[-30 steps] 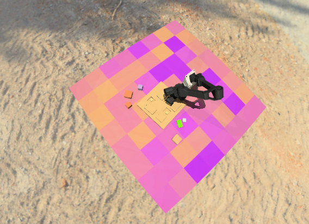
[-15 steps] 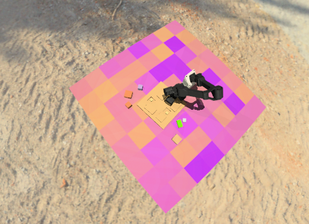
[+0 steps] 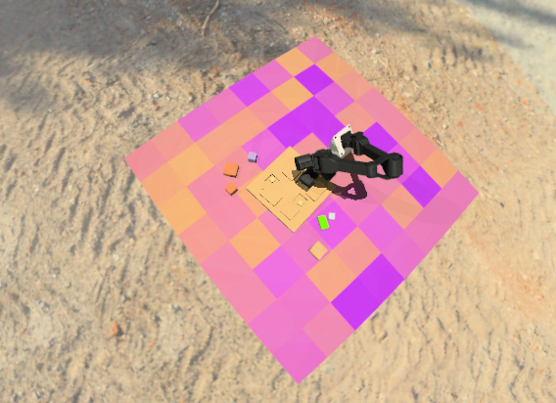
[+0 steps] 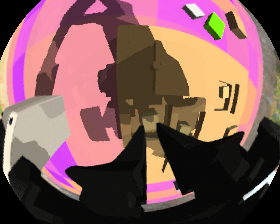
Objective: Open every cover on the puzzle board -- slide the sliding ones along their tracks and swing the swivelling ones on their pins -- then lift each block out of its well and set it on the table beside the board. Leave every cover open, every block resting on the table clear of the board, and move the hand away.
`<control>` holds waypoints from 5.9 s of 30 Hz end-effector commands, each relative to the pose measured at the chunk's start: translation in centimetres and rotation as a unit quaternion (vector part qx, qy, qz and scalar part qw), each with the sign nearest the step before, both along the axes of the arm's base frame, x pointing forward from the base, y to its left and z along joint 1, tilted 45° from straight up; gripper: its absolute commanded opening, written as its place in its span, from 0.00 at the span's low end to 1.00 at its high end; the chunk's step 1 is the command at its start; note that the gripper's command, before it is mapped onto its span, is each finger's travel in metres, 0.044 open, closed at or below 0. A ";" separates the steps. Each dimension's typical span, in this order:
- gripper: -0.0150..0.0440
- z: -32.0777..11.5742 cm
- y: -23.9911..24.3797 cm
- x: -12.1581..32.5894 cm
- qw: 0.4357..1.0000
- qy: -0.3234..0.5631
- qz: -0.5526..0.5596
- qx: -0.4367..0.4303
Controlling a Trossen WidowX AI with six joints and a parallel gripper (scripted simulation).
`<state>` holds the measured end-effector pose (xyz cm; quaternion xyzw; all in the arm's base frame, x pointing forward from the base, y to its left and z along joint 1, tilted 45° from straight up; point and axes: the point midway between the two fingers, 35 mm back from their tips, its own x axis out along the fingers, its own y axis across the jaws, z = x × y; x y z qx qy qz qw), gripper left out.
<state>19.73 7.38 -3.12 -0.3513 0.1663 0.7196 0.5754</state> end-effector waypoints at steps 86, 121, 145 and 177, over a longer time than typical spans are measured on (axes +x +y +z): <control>0.50 -0.3 0.6 0.2 1.000 -0.007 0.000 -0.004; 0.39 -0.3 0.4 0.4 1.000 -0.008 0.001 -0.007; 0.39 1.8 -1.8 0.6 1.000 -0.007 0.000 -0.006; 0.39 6.6 -4.6 1.8 1.000 -0.006 -0.001 -0.013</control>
